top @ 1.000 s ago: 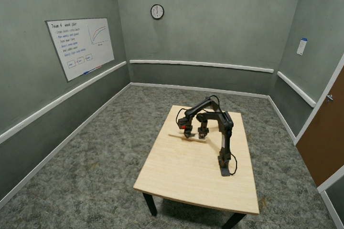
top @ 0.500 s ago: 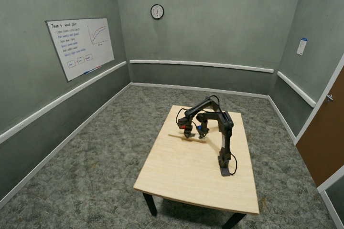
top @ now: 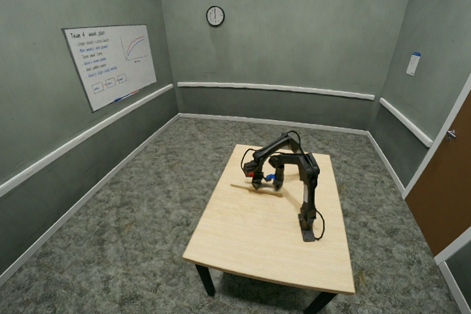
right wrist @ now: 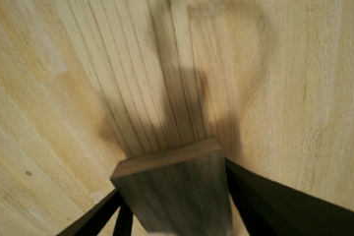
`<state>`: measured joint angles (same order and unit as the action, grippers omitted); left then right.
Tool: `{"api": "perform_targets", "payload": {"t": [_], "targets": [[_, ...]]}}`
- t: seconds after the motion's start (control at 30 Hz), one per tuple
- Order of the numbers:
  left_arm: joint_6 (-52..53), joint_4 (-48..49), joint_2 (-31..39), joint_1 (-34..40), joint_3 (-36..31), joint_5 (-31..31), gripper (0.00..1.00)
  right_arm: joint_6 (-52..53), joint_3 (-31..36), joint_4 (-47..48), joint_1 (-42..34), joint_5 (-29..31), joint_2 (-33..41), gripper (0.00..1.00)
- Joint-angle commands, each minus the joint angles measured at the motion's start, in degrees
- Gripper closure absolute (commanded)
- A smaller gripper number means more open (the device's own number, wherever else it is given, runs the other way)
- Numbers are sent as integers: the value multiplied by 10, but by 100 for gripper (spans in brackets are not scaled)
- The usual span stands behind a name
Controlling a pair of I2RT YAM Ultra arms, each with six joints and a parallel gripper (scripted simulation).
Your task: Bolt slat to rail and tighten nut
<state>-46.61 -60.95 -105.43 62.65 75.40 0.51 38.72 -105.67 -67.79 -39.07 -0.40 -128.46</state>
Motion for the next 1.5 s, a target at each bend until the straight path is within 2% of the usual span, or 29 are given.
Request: {"api": "perform_targets", "payload": {"t": [0.0,0.2,0.27,0.3,0.57,1.47], "targets": [[-144,-9,-1,-1,25,4,66,0,-3,0,0,0,5,28],[-306,-11,-1,-1,26,6,66,0,-3,0,0,0,5,28],[-306,-11,-1,-1,26,6,66,0,-3,0,0,0,5,28],[-373,-11,-1,-1,26,6,66,0,-3,0,0,0,5,28],[-589,-11,1,0,25,4,66,0,-3,0,0,0,5,28],[-611,-17,2,5,31,-5,66,0,-3,0,0,0,5,28]]}}
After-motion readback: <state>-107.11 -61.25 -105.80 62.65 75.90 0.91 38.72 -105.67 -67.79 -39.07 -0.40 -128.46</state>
